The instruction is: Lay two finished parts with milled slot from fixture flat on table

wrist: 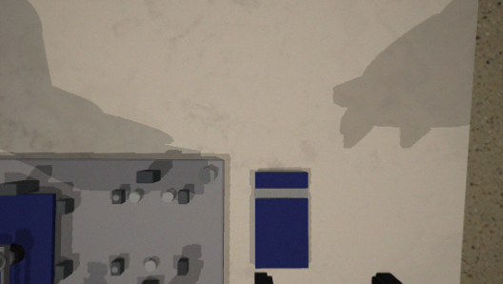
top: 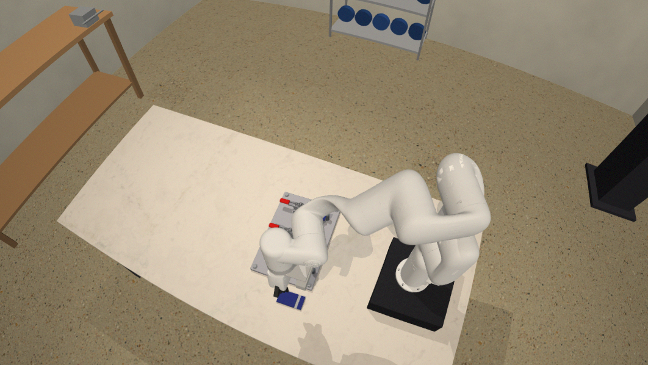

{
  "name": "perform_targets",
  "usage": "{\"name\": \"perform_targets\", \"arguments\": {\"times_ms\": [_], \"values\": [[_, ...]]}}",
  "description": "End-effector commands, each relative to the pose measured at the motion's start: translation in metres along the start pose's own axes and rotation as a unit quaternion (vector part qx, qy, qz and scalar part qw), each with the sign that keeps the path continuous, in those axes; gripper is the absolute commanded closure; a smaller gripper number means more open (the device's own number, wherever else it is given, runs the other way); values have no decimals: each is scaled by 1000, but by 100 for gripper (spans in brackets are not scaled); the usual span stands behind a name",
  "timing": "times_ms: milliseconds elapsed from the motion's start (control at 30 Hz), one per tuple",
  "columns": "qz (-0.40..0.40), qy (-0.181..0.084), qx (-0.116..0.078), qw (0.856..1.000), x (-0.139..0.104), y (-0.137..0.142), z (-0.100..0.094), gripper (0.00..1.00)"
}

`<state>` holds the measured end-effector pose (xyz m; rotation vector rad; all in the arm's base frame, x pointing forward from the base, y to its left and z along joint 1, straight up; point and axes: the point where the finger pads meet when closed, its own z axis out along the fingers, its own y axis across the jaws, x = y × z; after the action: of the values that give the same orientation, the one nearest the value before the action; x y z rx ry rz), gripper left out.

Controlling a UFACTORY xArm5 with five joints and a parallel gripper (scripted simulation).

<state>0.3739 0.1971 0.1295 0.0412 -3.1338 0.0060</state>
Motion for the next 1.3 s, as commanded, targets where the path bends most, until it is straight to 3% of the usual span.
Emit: {"name": "perform_targets", "arguments": {"times_ms": [0,367,433,467,933,1267], "values": [[0,-2,-1,1000,-1,-15,-2,52],[0,-3,-2,1000,-1,-140,-2,52],[0,-3,-2,1000,-1,-140,-2,52],[0,-3,-2,1000,-1,-171,-2,52],[0,-4,-2,1000,0,-322,-3,52],[0,-4,-2,1000,-1,-337,-3,52]]}}
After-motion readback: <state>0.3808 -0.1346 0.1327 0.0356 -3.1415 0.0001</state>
